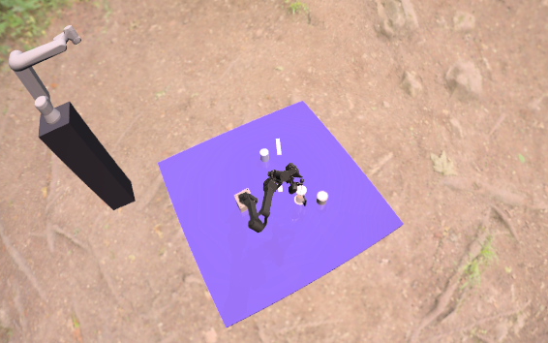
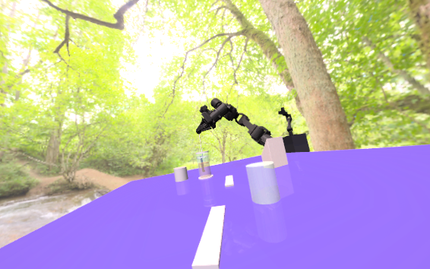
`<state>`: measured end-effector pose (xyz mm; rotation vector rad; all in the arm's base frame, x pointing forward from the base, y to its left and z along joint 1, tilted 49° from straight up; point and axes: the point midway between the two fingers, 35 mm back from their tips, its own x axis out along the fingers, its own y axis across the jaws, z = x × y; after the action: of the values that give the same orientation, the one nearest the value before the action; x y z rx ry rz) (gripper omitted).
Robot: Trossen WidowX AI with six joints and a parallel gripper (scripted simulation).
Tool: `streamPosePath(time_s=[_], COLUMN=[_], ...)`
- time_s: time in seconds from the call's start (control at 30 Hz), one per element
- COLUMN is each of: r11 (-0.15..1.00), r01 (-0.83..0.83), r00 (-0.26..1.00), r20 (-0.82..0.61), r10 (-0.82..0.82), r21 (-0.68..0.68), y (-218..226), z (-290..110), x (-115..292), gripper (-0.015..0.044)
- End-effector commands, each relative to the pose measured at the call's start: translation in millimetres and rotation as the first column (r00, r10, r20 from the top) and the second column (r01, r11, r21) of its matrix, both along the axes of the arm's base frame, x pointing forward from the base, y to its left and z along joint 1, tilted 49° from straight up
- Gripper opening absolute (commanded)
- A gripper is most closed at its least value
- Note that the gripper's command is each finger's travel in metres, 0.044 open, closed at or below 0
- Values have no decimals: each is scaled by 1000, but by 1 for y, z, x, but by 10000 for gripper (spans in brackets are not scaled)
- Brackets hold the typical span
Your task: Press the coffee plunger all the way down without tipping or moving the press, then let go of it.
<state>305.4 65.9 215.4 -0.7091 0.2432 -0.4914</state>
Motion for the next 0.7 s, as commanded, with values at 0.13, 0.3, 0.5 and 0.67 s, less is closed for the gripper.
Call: streamPosePath(time_s=[0.13,0.3,0.5,0.67], r11=[1000,1000,1000,1000], r01=[-4,-4,-4,-4], r00=[1000,1000,1000,1000], r20=[-3,-3,-4,-4], r10=[4,4,4,4], r21=[-5,-5,-4,-3], y=[0,0,-3,-9], z=[0,0,-4,-10], x=[0,0,2,4], gripper=[115,115,115,115])
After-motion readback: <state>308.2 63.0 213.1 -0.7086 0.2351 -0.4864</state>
